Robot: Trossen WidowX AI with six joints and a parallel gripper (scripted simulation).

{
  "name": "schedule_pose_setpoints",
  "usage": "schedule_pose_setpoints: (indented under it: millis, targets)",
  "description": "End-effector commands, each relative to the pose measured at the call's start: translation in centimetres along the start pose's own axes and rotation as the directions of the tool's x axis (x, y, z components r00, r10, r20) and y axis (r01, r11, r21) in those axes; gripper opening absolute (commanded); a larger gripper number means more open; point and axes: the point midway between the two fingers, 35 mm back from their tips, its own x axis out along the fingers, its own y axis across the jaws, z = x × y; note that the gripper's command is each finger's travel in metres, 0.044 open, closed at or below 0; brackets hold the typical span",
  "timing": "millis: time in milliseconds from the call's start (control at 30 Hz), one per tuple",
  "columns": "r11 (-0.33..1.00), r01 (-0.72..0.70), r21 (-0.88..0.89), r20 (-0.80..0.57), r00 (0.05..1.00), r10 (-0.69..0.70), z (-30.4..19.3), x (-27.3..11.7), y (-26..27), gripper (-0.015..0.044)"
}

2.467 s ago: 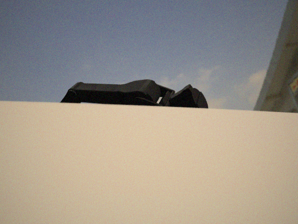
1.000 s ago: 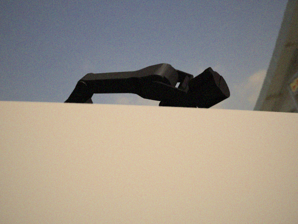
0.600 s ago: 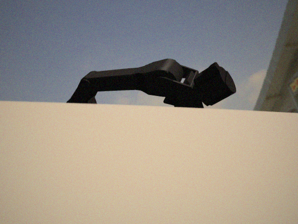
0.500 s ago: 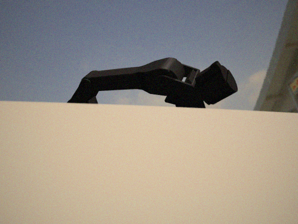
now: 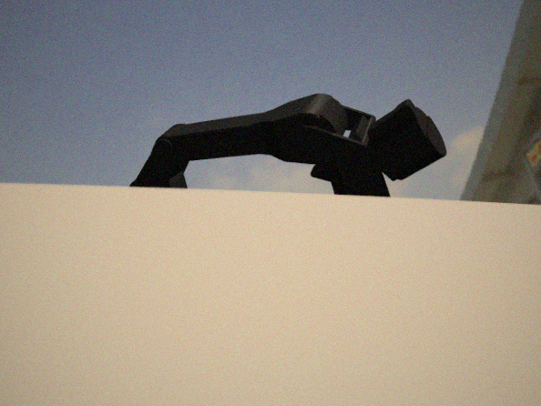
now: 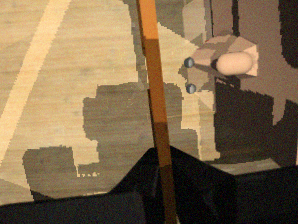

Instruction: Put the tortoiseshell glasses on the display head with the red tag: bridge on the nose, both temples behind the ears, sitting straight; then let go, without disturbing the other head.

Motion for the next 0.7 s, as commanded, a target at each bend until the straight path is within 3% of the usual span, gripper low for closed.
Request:
schedule_pose_setpoints:
  millis: [0,667]
  targets:
    - [1.0,-0.002,-0.005,-0.005,1.0,0.002,0.1,0.2,-0.5,0.0]
    - [1.0,-0.002,-0.005,-0.005,1.0,0.002,0.0,0.3,-2.1,0.0]
